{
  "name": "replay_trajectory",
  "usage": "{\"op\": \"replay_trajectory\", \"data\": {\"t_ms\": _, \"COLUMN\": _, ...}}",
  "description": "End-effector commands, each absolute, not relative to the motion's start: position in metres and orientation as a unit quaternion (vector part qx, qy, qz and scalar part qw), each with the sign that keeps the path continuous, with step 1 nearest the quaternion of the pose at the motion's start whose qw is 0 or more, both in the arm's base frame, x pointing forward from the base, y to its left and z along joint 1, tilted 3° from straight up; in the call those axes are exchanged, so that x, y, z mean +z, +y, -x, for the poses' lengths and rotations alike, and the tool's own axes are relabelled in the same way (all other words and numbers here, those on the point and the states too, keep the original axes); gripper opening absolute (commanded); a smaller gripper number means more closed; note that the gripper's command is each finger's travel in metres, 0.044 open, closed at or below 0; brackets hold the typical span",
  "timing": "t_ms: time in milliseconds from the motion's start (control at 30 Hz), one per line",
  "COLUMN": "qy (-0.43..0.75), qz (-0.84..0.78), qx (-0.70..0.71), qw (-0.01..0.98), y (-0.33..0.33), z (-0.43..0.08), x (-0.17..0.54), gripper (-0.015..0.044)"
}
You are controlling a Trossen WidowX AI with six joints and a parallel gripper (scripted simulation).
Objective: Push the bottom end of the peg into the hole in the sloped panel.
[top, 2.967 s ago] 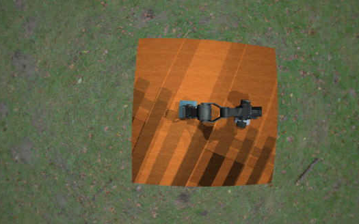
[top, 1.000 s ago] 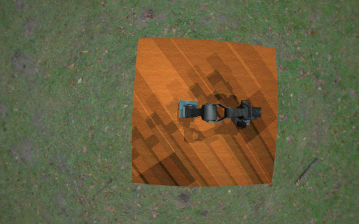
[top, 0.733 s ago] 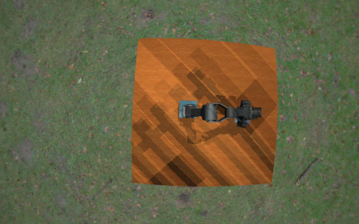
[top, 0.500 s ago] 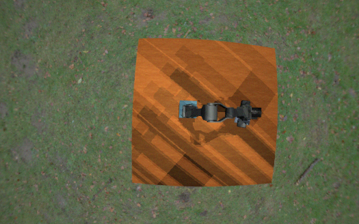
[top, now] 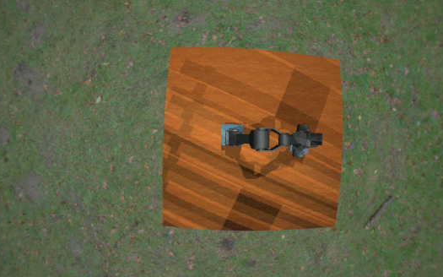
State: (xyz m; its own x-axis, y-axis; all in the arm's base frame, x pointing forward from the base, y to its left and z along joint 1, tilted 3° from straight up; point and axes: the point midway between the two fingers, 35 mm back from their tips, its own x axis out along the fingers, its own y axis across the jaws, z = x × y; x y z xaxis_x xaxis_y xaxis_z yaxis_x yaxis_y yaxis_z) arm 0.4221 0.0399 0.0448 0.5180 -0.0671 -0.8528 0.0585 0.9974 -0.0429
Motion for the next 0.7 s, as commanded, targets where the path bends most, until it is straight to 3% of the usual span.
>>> {"op": "replay_trajectory", "data": {"t_ms": 0, "qy": 0.490, "qz": 0.005, "qx": -0.035, "qw": 0.871, "y": 0.0401, "z": -0.4243, "x": 0.0428, "gripper": 0.0000}}
{"op": "replay_trajectory", "data": {"t_ms": 667, "qy": 0.490, "qz": 0.005, "qx": -0.035, "qw": 0.871, "y": 0.0400, "z": -0.4293, "x": 0.0368, "gripper": 0.0000}}
